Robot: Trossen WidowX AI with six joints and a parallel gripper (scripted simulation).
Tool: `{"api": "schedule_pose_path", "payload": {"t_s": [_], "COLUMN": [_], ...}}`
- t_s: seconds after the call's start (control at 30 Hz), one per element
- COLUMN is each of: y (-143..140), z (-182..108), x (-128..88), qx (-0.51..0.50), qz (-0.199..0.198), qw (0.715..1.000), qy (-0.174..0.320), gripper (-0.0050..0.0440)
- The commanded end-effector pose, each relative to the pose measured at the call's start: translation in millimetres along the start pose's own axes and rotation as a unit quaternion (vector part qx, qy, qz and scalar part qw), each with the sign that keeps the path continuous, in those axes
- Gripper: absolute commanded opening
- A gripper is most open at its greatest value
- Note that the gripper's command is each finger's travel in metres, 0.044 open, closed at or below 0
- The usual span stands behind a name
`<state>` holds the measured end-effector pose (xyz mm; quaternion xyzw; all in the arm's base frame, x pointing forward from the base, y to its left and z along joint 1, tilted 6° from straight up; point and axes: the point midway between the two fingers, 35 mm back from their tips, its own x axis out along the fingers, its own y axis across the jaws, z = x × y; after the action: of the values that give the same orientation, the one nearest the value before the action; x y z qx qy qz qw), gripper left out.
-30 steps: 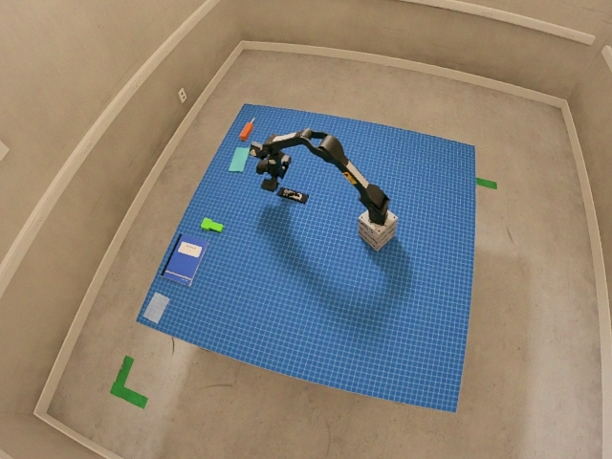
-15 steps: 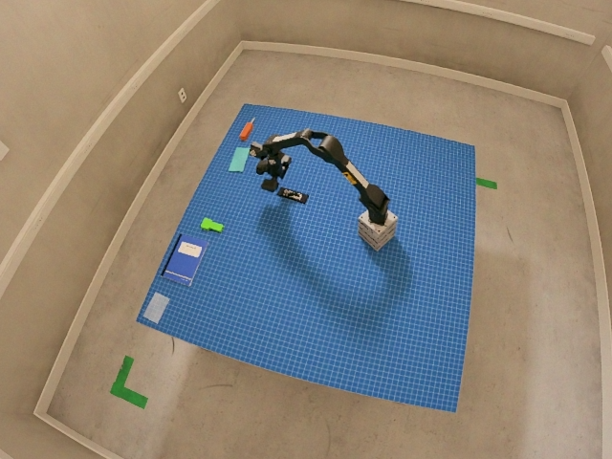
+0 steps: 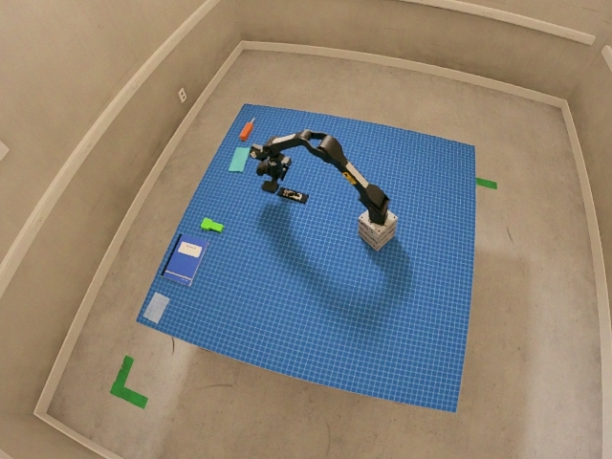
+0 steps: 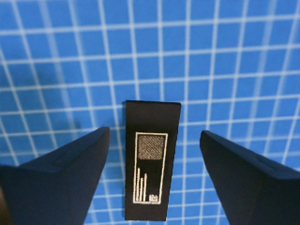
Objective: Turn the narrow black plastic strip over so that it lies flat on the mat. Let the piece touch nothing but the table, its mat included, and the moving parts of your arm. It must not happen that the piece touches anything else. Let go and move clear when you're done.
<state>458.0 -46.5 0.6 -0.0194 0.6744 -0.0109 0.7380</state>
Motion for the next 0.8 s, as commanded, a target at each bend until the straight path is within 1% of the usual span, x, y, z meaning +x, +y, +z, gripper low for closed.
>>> {"api": "schedule_pose_path", "payload": {"t_s": [0.0,0.77], "y": [-1,-2], "z": [2,3], "x": [1,20], "qx": [0.001,0.001], "qz": [-0.002,-0.002], "qw": [1.000,1.000], "qy": [-0.005,-0.006], "gripper": [0.0277,0.0277]}}
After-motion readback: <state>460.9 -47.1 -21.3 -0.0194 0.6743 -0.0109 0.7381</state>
